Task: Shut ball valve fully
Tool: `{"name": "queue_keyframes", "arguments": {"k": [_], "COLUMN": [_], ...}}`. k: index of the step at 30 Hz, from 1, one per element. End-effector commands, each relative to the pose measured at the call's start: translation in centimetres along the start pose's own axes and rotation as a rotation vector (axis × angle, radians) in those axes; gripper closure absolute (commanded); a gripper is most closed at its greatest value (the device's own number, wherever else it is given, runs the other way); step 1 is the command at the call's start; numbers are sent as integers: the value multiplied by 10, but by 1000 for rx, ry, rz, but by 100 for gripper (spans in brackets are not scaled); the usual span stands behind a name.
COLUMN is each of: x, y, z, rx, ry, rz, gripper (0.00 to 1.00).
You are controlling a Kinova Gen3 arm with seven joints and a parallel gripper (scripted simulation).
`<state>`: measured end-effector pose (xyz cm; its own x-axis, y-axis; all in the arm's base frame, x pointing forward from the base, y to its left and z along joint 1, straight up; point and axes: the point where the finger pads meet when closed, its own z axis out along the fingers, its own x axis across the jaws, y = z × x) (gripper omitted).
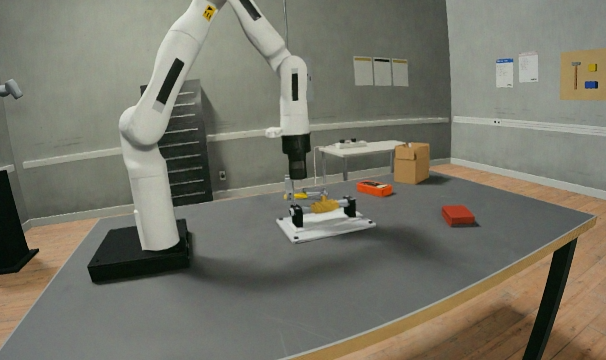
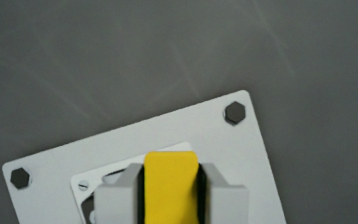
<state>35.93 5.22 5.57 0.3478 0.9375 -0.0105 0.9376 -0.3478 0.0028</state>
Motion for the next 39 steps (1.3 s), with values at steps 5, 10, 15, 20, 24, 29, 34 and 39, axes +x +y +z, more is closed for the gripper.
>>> {"name": "queue_keyframes", "arguments": {"k": [5,10,15,20,24,29,34,39], "x": [13,16,18,21,23,26,28,30], "y": [-2,-2,-2,-1,-1,0,0,1], "z": [0,0,0,0,0,0,0,0], "rx": [6,6,6,7,7,7,7,7], "ry": [11,11,11,11,11,11,11,11], "rz": [59,91,111,148,174,199,226,253], "gripper": [100,100,100,100,100,100,100,100]}}
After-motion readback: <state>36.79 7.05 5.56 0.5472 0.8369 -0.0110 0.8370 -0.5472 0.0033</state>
